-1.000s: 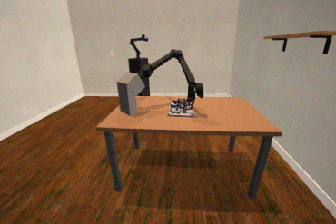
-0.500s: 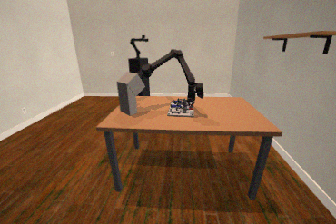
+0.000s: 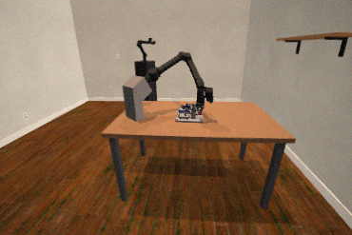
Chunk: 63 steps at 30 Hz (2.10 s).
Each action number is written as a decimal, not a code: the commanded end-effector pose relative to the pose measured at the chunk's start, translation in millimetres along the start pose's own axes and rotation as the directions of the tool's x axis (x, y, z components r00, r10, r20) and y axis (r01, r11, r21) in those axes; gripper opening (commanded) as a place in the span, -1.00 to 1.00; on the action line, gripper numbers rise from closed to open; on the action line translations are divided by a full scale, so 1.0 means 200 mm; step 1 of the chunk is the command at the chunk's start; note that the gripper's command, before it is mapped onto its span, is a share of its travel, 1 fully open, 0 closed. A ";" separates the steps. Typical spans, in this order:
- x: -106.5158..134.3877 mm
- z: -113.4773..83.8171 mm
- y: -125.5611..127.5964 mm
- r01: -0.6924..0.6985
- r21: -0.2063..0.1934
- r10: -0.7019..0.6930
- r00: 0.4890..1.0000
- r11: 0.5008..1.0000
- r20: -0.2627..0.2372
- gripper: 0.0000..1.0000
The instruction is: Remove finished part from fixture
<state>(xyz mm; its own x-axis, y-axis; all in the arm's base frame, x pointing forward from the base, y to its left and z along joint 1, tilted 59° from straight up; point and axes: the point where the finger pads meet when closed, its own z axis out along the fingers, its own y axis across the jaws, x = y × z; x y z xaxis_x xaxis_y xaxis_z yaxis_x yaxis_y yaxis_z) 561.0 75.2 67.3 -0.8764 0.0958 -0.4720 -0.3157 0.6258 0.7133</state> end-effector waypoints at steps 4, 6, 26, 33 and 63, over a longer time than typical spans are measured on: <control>-0.03 -0.01 0.05 0.022 0.000 -0.022 1.000 1.000 0.011 -0.11; -0.03 -0.01 0.06 0.022 -0.001 -0.022 1.000 1.000 0.011 -0.11; 0.00 0.05 0.03 0.008 -0.004 -0.008 1.000 1.000 -0.005 -0.11; 0.00 0.10 0.02 0.004 -0.003 -0.004 1.000 1.000 -0.007 -0.11; -0.05 0.08 -0.05 -0.015 0.013 0.015 1.000 1.000 0.024 -0.11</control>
<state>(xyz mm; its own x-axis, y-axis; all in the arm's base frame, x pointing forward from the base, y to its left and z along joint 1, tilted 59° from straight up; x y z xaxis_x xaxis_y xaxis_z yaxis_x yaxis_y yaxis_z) 570.6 99.1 53.4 -0.8758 0.0924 -0.4738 -0.3192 0.6255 0.7120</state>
